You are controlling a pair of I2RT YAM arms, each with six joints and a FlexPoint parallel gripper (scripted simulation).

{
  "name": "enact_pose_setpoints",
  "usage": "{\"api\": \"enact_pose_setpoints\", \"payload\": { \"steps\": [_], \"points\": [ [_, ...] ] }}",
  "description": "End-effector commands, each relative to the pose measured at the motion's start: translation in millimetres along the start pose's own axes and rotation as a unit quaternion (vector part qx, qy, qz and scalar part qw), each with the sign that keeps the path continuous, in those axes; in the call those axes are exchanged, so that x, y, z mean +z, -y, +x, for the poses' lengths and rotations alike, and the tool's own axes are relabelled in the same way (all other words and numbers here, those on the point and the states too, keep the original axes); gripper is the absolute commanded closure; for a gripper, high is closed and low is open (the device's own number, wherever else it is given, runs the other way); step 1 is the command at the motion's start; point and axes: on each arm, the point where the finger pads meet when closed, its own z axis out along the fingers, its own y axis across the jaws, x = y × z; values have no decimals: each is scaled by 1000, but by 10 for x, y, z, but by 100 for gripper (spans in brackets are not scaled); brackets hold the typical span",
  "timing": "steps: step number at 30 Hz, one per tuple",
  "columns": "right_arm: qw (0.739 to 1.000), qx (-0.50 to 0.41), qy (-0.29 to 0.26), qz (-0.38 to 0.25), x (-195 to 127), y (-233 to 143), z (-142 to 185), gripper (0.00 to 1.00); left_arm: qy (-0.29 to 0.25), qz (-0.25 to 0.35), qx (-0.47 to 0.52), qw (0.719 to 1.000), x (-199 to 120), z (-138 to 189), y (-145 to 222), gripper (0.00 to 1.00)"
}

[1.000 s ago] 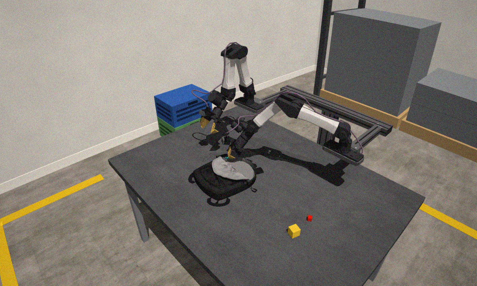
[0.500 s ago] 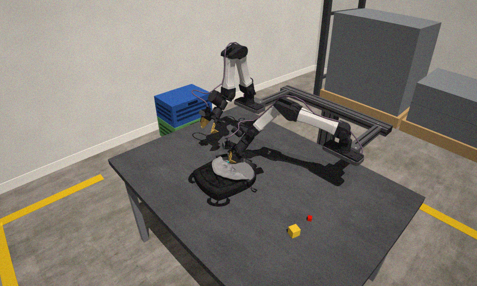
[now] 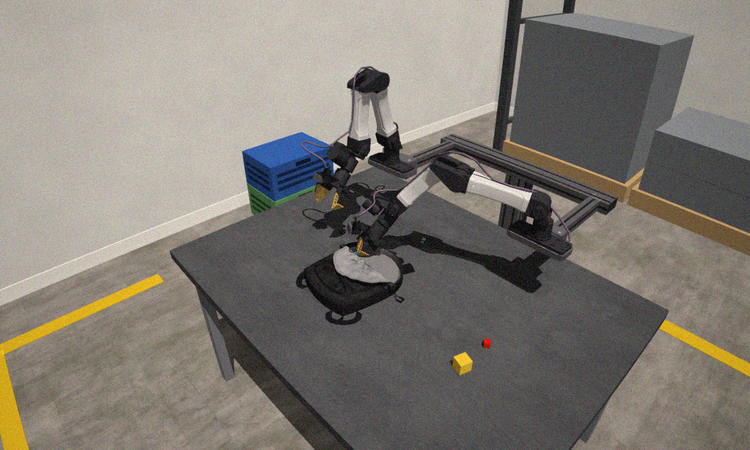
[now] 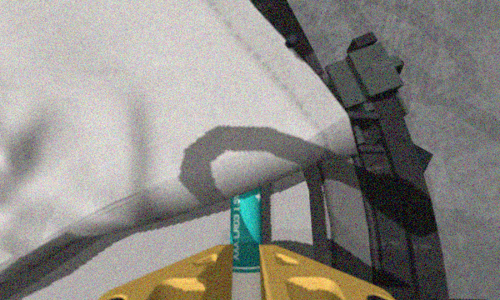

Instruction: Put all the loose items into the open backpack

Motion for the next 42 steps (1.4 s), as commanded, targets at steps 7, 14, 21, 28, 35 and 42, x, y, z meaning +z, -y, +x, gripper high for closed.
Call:
{"api": "enact_pose_setpoints", "payload": {
  "steps": [7,14,21,28,35,42],
  "points": [
    [1000,0,17,-1,-13,18,-120,10,20,12,-9,1000,-43,-207,90,97],
    [1000,0,17,-1,-13,18,-120,10,20,12,-9,1000,-43,-206,90,97],
    [1000,0,17,-1,-13,18,-120,10,20,12,-9,1000,-43,-206,90,97],
    [1000,0,17,-1,-13,18,-120,10,20,12,-8,1000,-38,-199,88,97],
    [1000,0,17,-1,-13,18,-120,10,20,12,-8,1000,-38,-199,88,97],
    [1000,0,17,-1,-13,18,-120,10,26,16,-11,999,-162,-278,69,97]
  ]
}}
